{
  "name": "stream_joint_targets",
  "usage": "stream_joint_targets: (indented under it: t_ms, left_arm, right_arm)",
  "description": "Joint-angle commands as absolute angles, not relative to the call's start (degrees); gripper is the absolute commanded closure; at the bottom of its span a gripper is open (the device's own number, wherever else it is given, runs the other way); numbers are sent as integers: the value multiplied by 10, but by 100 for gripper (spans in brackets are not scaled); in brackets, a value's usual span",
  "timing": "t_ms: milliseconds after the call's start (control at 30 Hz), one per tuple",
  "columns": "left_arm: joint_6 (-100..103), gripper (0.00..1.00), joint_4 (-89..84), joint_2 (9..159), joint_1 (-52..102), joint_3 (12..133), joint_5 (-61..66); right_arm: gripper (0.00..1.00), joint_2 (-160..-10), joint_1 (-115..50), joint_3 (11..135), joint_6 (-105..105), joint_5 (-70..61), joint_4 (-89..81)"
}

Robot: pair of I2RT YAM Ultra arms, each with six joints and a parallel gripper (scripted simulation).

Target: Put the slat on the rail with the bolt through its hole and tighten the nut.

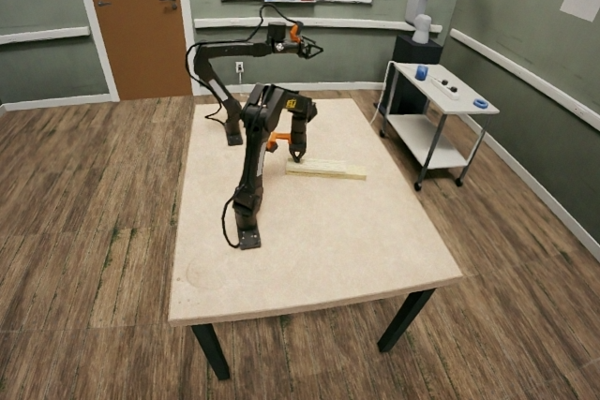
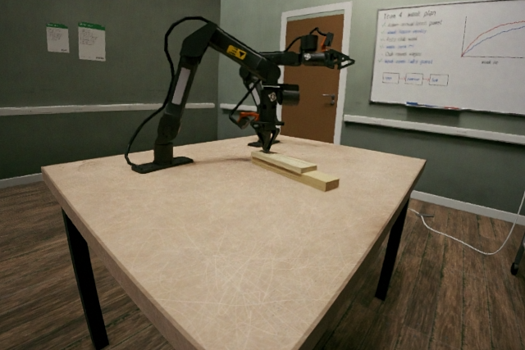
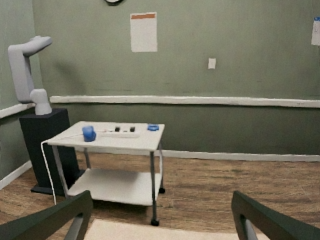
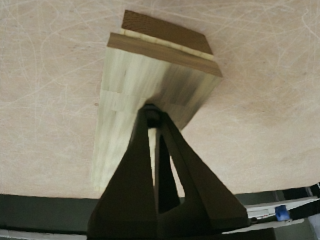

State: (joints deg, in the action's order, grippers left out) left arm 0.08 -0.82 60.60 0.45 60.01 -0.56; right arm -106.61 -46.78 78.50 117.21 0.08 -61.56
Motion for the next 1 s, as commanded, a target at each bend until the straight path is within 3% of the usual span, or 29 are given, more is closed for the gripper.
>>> stream_joint_targets:
  t_ms: [0,967]
  left_arm:
    - [0,0,3,599,0,603,0]
    - [0,0,3,599,0,603,0]
  right_arm:
    - [88,-1063,-469,774,1167,0,-605]
    - [88,-1064,-470,760,1171,-3,-589]
